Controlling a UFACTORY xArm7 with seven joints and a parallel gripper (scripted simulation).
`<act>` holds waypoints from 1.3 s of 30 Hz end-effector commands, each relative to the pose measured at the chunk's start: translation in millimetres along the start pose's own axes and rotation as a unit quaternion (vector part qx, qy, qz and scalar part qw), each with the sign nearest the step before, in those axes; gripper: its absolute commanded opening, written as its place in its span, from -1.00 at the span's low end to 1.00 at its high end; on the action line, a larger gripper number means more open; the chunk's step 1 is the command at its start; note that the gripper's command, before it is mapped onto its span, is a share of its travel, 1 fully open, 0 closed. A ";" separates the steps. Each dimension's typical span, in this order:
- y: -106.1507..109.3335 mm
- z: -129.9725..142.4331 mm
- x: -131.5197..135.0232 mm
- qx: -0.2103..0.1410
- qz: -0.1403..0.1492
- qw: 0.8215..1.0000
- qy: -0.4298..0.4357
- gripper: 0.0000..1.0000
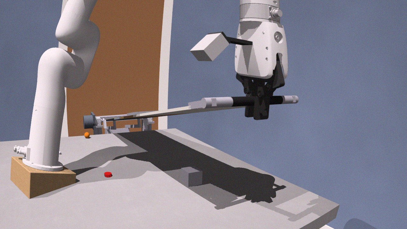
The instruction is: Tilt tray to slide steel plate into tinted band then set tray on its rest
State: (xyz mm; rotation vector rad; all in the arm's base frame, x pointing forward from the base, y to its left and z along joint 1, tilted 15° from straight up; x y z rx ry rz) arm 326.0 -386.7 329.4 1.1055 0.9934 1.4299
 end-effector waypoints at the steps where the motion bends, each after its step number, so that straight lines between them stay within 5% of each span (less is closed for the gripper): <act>1: 3.9 0.4 -0.6 -0.002 -0.003 1.000 0.000 -1.00; 21: 12.0 0.4 1.4 -0.002 -0.003 1.000 0.000 -1.00; 27: 87.9 0.9 24.1 -0.002 -0.003 1.000 0.000 -1.00; 32: 19.7 0.5 3.4 -0.002 -0.003 1.000 0.000 -1.00; 39: 6.2 0.4 -0.1 -0.002 -0.003 1.000 0.000 -1.00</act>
Point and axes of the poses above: the point where the finger pads meet when closed, its own y axis back along the fingers, its own x axis across the jaws, z = x × y, the point moved 10 cm from there along y, back along the fingers, and after that the axes turned 2 degrees about y, right-handed, at the moved point
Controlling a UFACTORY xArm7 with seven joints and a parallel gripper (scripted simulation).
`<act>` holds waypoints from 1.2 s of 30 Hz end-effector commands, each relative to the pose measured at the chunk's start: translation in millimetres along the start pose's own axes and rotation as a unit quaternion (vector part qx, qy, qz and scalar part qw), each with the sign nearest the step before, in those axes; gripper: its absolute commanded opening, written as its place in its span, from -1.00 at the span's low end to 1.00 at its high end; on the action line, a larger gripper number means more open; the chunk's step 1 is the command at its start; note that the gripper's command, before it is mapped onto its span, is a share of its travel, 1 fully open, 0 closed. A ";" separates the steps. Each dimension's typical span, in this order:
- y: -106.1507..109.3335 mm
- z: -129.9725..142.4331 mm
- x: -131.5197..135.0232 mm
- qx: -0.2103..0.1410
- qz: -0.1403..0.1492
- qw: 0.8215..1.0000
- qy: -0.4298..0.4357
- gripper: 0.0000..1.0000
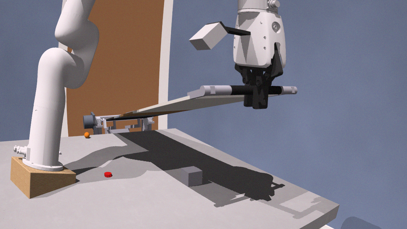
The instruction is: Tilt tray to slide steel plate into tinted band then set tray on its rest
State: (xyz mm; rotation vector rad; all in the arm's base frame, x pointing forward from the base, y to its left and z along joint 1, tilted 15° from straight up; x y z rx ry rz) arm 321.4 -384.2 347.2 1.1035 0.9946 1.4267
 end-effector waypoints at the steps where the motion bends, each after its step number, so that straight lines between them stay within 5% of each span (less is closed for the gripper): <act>1: -11.4 0.6 -4.9 -0.002 -0.001 1.000 0.000 -1.00; 33: 0.3 0.7 -2.0 -0.002 -0.001 1.000 0.000 -1.00; 36: 39.7 0.9 9.1 -0.002 -0.001 1.000 0.000 -1.00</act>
Point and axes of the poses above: the point where the finger pads meet when closed, its own y axis back along the fingers, its own x axis across the jaws, z = x × y, the point moved 10 cm from there along y, back along the fingers, and after that the axes turned 2 degrees about y, right-handed, at the moved point
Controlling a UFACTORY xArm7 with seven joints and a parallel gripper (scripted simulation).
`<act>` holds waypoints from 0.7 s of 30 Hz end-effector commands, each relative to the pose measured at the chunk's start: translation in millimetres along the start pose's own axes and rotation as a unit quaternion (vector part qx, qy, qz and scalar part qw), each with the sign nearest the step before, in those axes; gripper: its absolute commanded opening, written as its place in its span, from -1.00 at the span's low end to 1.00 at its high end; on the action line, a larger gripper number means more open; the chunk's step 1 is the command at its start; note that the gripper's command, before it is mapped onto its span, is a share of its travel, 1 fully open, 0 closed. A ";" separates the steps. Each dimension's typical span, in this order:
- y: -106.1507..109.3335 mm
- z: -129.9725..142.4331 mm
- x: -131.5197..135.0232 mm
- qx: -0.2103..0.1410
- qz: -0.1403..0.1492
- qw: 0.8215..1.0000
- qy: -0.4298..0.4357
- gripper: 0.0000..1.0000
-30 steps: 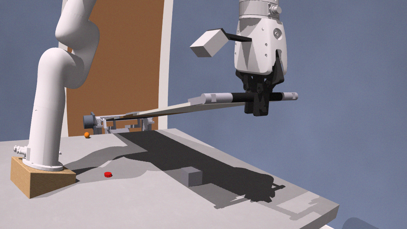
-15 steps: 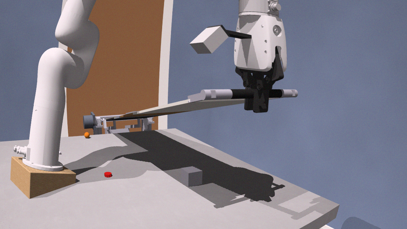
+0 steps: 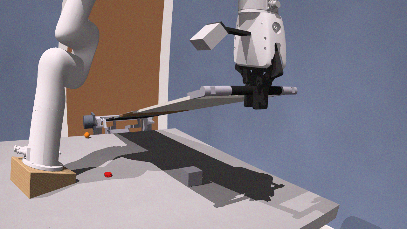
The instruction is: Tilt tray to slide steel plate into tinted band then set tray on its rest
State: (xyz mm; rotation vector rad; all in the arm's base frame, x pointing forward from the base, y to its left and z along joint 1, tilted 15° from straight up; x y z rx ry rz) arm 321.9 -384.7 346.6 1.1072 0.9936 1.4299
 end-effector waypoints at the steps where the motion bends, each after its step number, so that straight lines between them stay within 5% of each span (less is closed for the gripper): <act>1: 58.4 0.6 15.7 -0.002 -0.003 1.000 0.000 -1.00; 4: 71.7 0.7 20.2 -0.002 -0.003 1.000 0.000 -1.00; 9: 3.5 0.3 -0.7 -0.002 -0.003 1.000 0.000 -1.00; 21: -3.2 0.3 -2.4 -0.002 -0.003 1.000 0.000 -1.00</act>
Point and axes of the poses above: the point where the finger pads meet when closed, its own y axis back along the fingers, its own x axis across the jaws, z = x × y, the point moved 10 cm from there along y, back along the fingers, and after that the axes turned 2 degrees about y, right-handed, at the moved point
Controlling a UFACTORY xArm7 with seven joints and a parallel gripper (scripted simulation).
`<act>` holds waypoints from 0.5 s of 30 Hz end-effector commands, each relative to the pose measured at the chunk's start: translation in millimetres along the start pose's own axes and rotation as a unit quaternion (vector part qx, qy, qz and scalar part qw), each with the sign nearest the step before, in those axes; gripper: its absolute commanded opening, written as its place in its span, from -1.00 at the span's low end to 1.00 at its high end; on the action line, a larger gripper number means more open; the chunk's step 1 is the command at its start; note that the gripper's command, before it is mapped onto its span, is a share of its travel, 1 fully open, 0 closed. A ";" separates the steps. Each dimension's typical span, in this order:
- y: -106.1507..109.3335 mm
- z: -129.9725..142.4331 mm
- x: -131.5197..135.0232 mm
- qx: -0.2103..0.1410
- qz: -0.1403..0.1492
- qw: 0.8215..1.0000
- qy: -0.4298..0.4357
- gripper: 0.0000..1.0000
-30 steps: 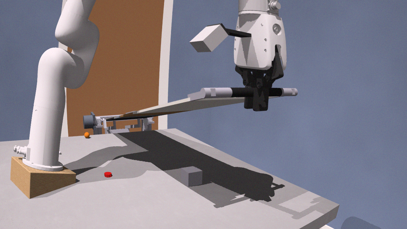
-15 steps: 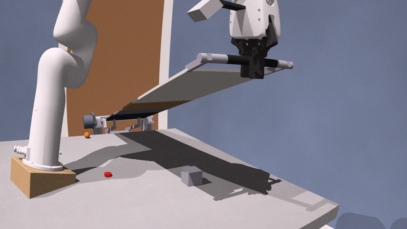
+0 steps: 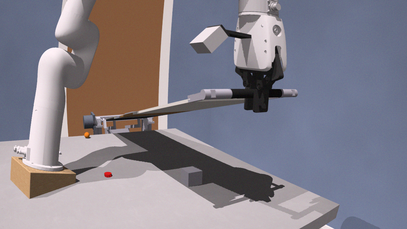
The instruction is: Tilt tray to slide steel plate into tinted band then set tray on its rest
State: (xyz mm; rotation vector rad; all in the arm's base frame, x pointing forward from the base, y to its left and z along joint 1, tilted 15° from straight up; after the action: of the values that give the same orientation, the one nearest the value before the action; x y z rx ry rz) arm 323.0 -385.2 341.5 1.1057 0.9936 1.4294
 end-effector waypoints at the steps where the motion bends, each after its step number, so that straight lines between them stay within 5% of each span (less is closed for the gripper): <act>1: 2.3 0.5 -1.2 -0.002 -0.003 1.000 0.000 -1.00; 15: 10.9 0.5 1.1 -0.002 -0.003 1.000 0.000 -1.00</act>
State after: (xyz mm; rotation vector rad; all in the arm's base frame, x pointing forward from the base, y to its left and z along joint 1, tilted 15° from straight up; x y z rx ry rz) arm 321.9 -384.6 347.1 1.1055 0.9935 1.4302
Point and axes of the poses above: the point where the finger pads meet when closed, its own y axis back along the fingers, its own x axis across the jaws, z = x × y, the point moved 10 cm from there along y, back along the fingers, and after that the axes turned 2 degrees about y, right-handed, at the moved point
